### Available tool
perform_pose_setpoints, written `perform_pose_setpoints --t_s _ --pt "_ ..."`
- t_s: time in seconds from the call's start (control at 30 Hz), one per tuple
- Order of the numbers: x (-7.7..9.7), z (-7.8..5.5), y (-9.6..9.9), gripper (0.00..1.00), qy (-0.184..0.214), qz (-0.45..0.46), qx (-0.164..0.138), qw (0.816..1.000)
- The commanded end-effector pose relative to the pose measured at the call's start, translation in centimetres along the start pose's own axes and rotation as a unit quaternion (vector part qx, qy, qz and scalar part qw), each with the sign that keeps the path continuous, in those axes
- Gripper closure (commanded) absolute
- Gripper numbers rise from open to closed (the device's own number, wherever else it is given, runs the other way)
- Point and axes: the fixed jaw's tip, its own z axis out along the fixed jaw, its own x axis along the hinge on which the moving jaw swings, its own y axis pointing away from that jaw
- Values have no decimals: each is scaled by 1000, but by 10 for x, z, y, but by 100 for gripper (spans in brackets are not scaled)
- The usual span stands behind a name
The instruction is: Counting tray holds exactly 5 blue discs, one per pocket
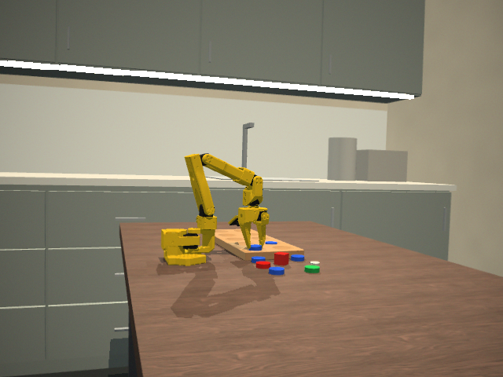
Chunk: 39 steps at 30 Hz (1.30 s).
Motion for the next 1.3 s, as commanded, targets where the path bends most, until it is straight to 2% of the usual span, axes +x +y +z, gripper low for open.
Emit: perform_pose_setpoints --t_s 0.0,0.33,0.57,0.67,1.0,1.27 --pt "1 -4 -7 100 4 -3 24 1000" --pt "1 -4 -7 98 4 -3 24 1000" --pt "1 -4 -7 79 4 -3 24 1000" --pt "1 -4 -7 74 4 -3 24 1000" --pt "1 -6 -7 73 4 -3 24 1000" --pt "1 -20 -6 73 4 -3 24 1000"
